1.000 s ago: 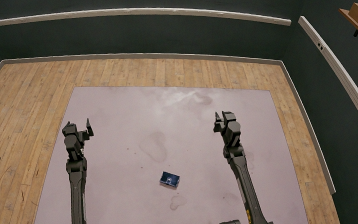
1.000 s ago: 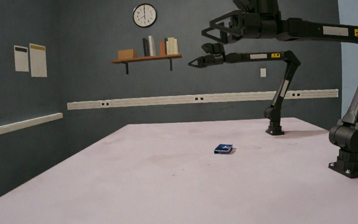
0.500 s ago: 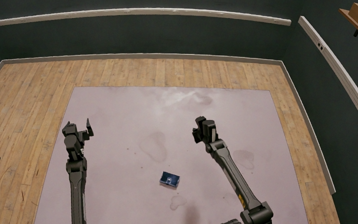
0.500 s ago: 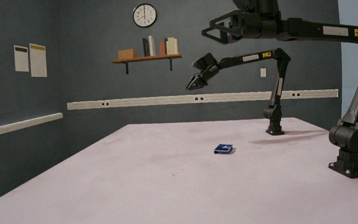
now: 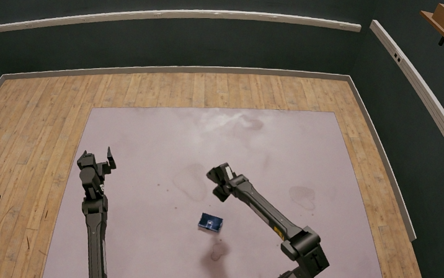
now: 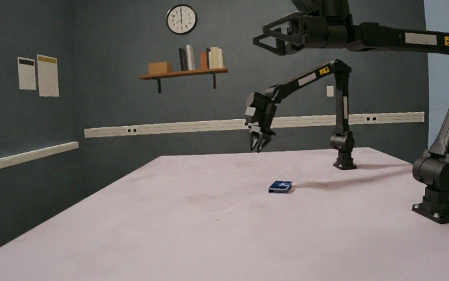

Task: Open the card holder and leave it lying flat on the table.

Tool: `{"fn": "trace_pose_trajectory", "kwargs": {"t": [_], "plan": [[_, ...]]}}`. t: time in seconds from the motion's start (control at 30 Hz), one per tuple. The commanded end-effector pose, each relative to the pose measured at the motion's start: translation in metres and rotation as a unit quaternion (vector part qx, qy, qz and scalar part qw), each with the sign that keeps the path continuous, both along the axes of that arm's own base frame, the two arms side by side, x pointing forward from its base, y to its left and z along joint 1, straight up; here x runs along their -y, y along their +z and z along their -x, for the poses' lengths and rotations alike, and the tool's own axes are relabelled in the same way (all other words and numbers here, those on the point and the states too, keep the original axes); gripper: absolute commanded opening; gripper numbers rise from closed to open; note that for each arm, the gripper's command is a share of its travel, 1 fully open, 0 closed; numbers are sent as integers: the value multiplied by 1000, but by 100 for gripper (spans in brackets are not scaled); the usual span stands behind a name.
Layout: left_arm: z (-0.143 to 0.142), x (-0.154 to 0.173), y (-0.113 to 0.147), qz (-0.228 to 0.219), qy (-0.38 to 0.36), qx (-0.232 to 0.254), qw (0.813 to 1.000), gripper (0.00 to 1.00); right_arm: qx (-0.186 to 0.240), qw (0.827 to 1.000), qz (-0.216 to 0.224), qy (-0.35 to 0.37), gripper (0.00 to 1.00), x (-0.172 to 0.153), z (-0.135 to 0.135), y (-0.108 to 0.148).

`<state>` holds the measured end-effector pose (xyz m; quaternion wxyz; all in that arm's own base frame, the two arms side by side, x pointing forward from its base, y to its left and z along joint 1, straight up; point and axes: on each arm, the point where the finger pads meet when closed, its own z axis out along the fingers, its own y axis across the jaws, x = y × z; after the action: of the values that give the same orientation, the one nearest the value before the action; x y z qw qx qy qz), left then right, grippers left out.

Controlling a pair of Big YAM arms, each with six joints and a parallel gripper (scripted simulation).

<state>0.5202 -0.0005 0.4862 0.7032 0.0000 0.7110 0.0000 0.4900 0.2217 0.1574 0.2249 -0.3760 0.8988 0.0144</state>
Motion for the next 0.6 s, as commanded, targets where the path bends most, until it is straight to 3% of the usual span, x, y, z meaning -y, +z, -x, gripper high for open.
{"fn": "trace_pose_trajectory", "kwargs": {"t": [0.0,0.3,0.53,0.57], "plan": [[1,0,22,0,0,19,1000,100,-28,997,27,65,34,-32,7,2],[1,0,22,0,0,19,1000,100,-151,970,103,163,34,-62,68,-55],[1,0,22,0,0,19,1000,100,-159,967,106,167,34,-63,75,-49],[1,0,22,0,0,19,1000,100,-173,963,114,175,34,-69,81,-67]]}}
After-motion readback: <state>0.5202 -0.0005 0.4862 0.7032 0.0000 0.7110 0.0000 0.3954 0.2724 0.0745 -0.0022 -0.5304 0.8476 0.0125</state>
